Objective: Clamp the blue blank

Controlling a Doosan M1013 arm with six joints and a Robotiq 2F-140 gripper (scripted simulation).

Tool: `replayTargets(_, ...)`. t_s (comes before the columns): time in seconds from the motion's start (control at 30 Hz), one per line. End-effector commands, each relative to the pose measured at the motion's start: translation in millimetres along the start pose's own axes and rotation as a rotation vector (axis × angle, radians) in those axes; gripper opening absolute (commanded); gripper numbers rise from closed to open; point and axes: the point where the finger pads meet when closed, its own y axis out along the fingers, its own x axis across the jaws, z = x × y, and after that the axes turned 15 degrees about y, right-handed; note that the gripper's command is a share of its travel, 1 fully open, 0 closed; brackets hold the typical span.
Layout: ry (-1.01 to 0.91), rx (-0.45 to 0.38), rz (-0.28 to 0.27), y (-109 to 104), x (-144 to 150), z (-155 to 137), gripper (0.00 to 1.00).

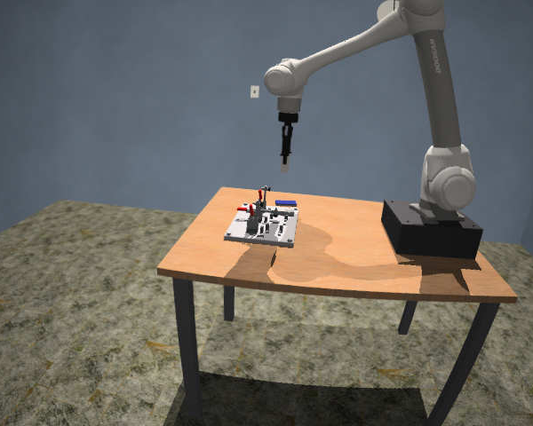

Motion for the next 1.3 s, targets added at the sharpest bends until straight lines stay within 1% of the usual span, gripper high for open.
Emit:
replayTargets(0.0,0.0,0.0,0.0,0,0,0,0.28)
replayTargets(0.53,0.0,0.0,0.0,0,0,0,0.28)
replayTargets(0.57,0.0,0.0,0.0,0,0,0,0.58)
replayTargets(0.67,-0.013,0.0,0.005,5,0,0,0.58)
replayTargets(0.87,-0.014,0.0,0.006,57,0,0,0.58)
replayTargets(0.93,-0.014,0.0,0.006,68,0,0,0.58)
replayTargets(1.0,-0.014,0.0,0.006,72,0,0,0.58)
replayTargets(1.27,-0.014,0.0,0.006,73,-1,0,0.58)
